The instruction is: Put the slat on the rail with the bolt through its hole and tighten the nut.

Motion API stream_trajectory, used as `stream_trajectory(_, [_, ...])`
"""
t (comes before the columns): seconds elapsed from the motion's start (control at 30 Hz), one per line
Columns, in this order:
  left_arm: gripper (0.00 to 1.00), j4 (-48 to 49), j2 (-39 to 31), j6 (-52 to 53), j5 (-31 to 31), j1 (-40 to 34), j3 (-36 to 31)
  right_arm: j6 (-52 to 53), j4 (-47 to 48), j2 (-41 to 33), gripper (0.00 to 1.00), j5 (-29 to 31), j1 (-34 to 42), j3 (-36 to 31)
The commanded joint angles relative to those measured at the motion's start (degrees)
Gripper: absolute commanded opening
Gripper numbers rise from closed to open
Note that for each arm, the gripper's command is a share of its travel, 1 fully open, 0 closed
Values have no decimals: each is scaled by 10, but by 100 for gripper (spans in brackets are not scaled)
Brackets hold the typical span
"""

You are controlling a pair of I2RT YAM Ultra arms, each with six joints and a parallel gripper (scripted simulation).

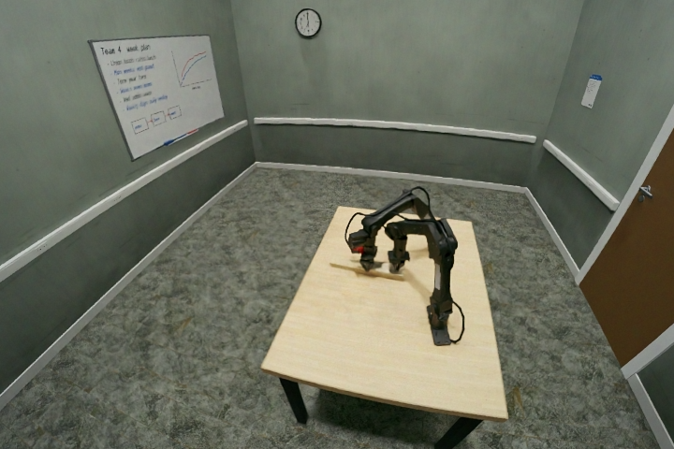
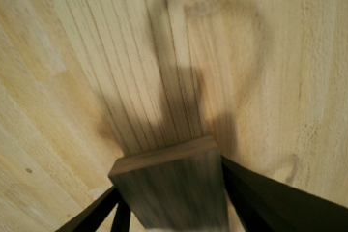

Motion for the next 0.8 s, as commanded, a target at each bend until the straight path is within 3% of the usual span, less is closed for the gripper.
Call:
stream_trajectory(0.0, [11,2,-6,-15,6,-1,0,-3,0,-5,72,1,0,3])
stream_trajectory(0.17, [11,0,-4,-29,3,0,2,-3,0,-5,72,1,0,3])
stream_trajectory(0.23, [34,0,-3,-15,0,0,2,-3,0,-5,72,1,0,3])
stream_trajectory(0.77, [34,-28,-15,-13,4,2,24,-3,0,-5,72,1,0,3])
